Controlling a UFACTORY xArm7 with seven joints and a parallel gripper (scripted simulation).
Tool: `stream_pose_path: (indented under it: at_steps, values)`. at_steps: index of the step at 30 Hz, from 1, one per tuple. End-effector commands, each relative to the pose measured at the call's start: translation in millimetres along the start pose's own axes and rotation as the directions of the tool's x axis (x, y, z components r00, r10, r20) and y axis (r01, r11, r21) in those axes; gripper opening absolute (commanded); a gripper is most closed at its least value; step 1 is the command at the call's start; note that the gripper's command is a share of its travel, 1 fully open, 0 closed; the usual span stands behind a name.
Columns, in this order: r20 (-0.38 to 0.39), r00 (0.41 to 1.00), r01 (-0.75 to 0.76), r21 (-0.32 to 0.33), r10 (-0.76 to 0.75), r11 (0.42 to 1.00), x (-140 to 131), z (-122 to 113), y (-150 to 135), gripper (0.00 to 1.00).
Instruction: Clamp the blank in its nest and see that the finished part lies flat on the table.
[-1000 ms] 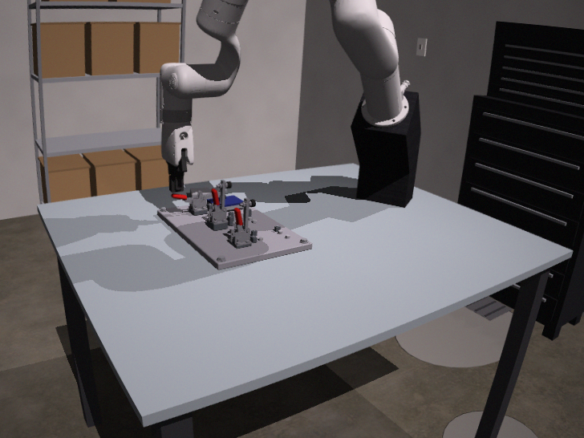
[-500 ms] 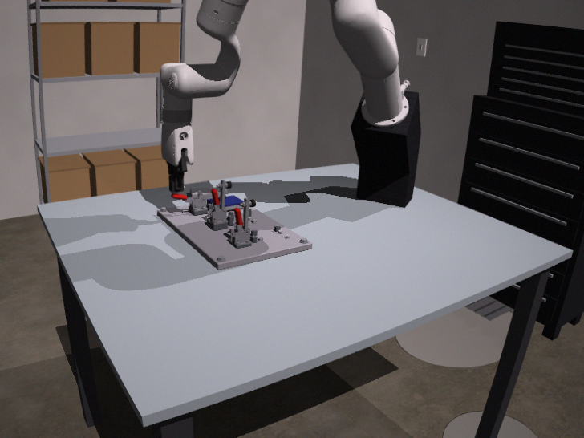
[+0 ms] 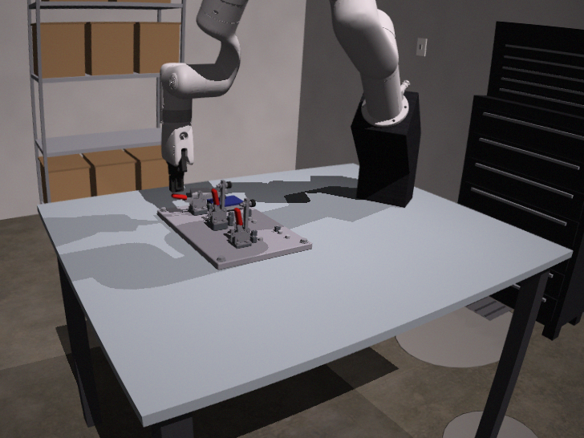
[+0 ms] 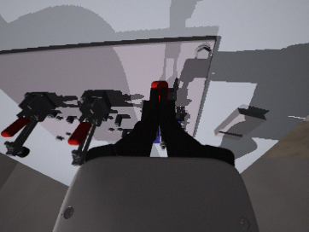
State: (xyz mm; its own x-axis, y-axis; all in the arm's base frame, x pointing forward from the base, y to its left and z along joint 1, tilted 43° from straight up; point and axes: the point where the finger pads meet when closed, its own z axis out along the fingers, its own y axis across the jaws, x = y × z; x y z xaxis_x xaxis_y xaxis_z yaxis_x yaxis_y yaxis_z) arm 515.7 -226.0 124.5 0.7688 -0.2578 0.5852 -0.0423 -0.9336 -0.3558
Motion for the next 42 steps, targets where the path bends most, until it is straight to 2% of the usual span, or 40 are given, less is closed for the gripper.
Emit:
stream_pose_path:
  at_steps: [1,25,42]
  values:
    - [-0.003,1.0,0.0,-0.003,0.0,1.0,1.1,-1.4,1.4,0.0]
    - [-0.003,1.0,0.0,-0.003,0.0,1.0,-1.5,-1.7,-0.2,0.0]
    - [-0.003,1.0,0.0,-0.003,0.0,1.0,-1.5,-10.2,-0.2,0.0]
